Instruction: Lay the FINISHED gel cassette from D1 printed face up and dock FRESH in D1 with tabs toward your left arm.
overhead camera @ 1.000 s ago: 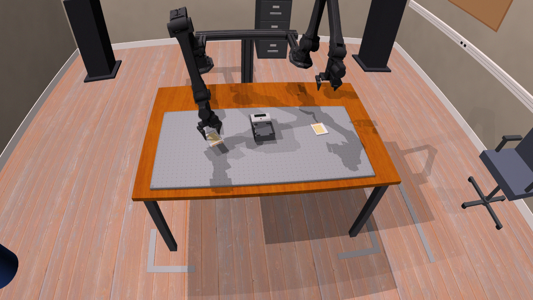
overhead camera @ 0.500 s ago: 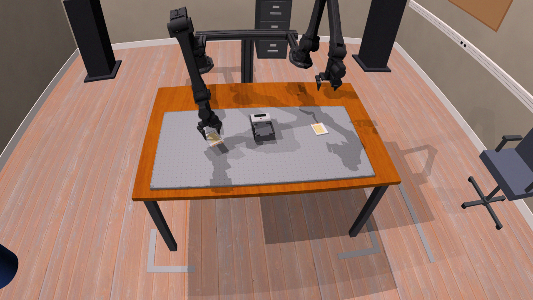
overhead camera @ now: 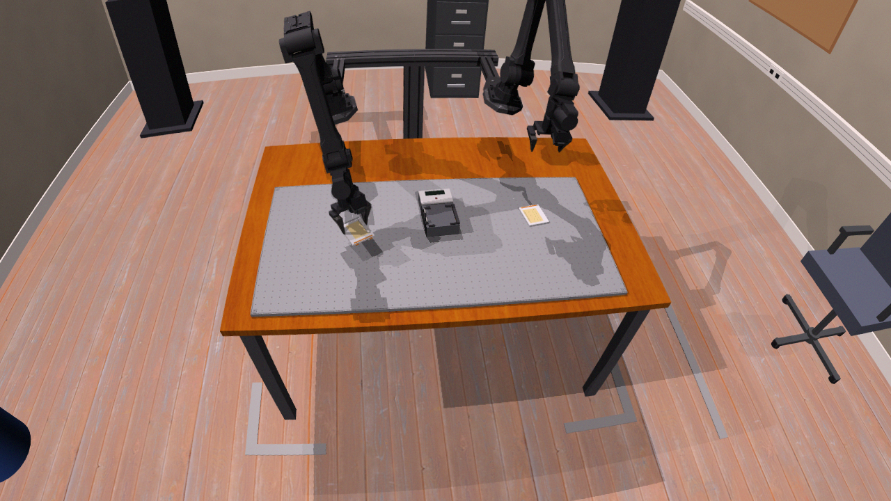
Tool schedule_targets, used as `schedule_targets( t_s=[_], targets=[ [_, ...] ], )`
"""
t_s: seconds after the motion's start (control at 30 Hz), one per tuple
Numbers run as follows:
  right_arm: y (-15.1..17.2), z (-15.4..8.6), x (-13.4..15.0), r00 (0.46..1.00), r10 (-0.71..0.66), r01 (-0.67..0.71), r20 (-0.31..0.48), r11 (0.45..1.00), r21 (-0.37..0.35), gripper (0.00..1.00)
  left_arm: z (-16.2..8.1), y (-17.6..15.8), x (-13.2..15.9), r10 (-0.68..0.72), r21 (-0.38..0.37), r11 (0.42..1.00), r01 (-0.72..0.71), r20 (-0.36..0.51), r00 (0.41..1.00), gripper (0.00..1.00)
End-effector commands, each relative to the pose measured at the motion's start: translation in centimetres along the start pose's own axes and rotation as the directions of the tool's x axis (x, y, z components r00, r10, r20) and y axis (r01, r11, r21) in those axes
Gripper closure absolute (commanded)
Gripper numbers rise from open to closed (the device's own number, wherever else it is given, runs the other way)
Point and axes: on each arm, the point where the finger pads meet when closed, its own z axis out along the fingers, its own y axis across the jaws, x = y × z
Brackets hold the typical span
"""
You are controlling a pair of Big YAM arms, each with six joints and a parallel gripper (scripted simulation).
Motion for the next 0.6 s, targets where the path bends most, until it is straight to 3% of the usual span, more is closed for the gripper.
schedule_targets(
  t_s=[0.0,0.57],
  targets=[
    [0.3,-1.1,-1.0,1.000,0.000,0.000,0.014,1.000,0.003,1.00,-1.3,0.0,-1.7,-0.004,-0.005,1.000,0.004,0.033,0.999,0.00],
    [0.5,-2.1,-1.9,1.000,0.000,-0.001,0.028,1.000,0.005,1.00,-1.3,0.0,-1.7,-0.004,-0.005,1.000,0.004,0.033,0.999,0.00]
  ],
)
